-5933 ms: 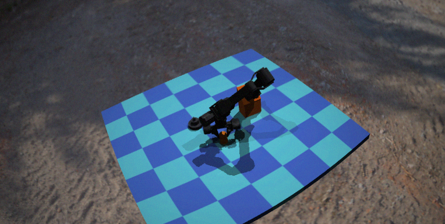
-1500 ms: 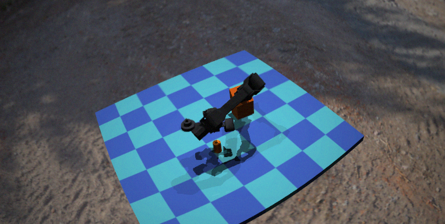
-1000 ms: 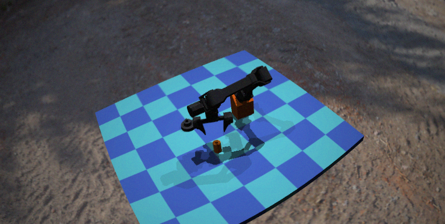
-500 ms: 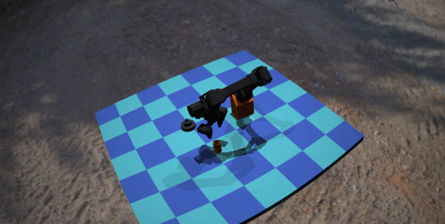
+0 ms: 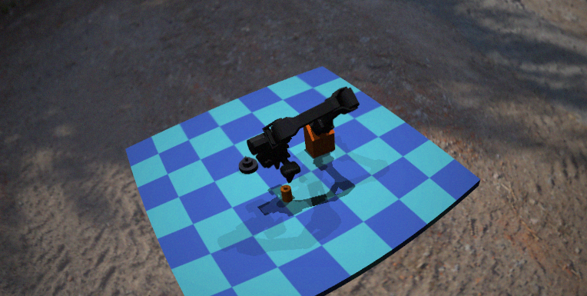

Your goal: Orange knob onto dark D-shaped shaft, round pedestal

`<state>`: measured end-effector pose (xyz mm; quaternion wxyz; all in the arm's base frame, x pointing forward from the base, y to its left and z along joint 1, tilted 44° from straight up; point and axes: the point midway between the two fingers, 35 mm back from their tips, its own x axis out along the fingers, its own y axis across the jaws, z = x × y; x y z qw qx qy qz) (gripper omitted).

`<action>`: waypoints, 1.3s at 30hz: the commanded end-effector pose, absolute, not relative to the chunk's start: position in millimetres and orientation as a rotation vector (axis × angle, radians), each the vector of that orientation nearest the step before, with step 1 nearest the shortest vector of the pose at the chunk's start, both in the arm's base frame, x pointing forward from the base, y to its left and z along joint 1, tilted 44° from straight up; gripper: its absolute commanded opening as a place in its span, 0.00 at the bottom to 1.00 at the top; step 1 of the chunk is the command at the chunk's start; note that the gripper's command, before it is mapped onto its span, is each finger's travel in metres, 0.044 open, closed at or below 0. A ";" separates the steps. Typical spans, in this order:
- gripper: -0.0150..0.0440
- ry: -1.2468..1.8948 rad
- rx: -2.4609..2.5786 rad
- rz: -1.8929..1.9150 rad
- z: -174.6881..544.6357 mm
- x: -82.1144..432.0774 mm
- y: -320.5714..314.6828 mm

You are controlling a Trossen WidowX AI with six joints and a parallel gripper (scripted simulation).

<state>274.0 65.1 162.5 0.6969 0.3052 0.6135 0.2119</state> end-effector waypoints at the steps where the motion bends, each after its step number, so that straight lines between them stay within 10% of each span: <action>1: 1.00 1.318 0.572 0.565 163.3 274.1 65.9; 39: 1.00 1.317 0.565 0.573 105.2 288.4 120.0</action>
